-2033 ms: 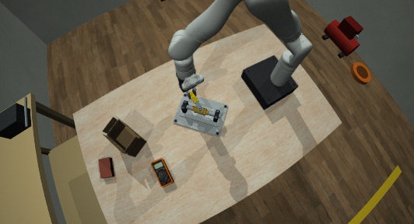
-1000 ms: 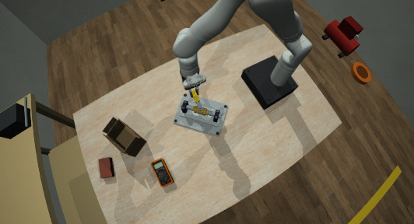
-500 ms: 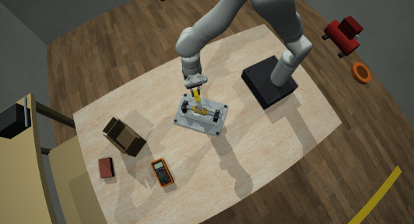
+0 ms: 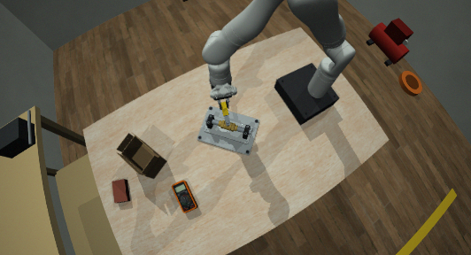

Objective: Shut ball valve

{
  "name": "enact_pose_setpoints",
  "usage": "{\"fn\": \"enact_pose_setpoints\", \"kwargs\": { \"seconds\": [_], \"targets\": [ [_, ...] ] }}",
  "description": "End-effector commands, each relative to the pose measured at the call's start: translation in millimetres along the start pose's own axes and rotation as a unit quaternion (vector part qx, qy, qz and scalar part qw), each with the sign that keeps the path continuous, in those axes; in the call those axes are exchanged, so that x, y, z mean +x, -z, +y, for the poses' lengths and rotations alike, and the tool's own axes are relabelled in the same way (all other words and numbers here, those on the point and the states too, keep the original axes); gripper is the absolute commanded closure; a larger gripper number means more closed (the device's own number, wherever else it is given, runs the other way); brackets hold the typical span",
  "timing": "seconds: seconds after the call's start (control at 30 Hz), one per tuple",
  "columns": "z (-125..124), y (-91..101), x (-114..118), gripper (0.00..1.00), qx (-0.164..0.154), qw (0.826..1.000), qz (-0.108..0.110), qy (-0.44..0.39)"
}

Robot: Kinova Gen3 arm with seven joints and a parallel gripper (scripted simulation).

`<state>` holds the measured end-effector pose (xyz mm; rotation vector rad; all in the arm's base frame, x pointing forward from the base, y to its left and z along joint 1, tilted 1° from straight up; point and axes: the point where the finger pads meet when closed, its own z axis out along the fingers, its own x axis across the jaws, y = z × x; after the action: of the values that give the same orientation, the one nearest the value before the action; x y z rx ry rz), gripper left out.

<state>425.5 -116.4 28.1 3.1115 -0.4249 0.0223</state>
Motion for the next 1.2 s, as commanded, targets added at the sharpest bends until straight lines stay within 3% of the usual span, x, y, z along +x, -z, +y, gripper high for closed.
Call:
{"fn": "enact_pose_setpoints", "kwargs": {
  "seconds": [0.0, 1.17],
  "targets": [
    [-0.1, 0.7, -2.1, 1.0, 0.0, 1.0, 0.0, -0.014],
    [-2.0, 0.6, -17.2, 1.0, 0.0, 0.994, 0.0, -0.113]
  ]
}}
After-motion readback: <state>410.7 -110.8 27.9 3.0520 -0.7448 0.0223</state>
